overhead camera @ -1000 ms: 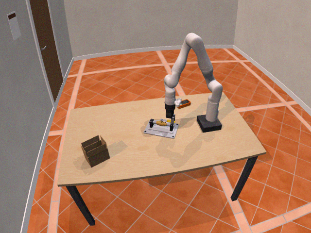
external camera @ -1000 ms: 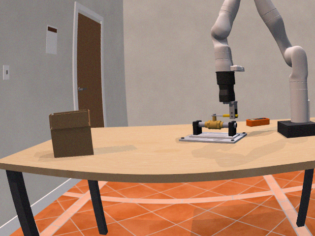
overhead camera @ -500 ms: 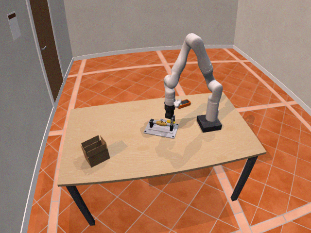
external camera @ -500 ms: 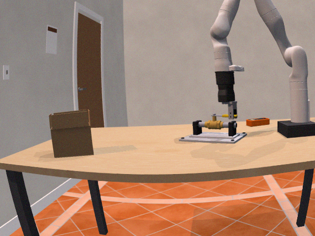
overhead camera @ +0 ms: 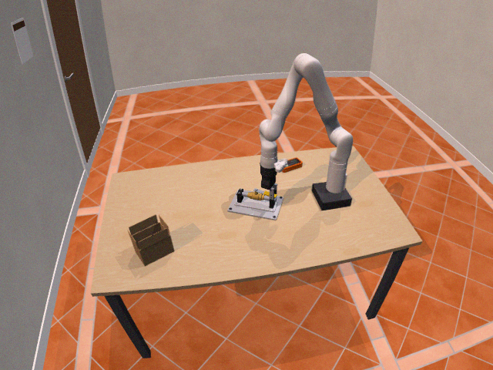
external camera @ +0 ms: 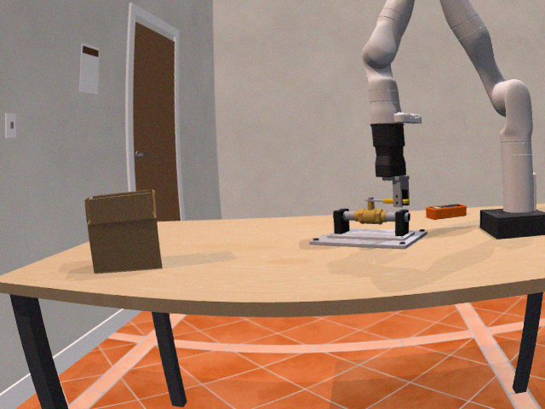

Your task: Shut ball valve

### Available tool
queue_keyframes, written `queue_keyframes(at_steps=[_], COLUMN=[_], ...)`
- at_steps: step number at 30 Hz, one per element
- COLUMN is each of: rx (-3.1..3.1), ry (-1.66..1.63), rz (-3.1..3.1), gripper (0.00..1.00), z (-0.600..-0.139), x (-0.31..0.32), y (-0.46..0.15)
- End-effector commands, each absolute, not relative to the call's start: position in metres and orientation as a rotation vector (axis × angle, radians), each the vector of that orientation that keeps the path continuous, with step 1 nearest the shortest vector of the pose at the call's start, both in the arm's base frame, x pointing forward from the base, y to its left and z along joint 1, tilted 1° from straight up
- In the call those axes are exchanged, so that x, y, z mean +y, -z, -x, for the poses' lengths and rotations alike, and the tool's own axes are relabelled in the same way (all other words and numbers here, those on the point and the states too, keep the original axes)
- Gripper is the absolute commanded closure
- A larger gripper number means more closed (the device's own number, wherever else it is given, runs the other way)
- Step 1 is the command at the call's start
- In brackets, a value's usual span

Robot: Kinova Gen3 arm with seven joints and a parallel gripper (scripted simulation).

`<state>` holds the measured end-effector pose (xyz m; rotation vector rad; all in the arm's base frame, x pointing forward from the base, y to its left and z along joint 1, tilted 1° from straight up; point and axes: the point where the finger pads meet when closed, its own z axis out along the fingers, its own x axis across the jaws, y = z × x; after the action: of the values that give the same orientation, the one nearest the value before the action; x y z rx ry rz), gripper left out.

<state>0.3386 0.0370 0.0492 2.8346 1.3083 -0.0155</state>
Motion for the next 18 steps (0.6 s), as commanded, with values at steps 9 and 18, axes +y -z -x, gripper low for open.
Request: queue_keyframes(at_steps=[9, 18], rx=[1.173, 1.085], ry=[0.009, 0.008], rz=[-2.899, -2.933], gripper=[1.0, 1.0], z=[-0.3457, -0.3495], x=[0.0462, 0.0499], y=[-0.0485, -0.0484])
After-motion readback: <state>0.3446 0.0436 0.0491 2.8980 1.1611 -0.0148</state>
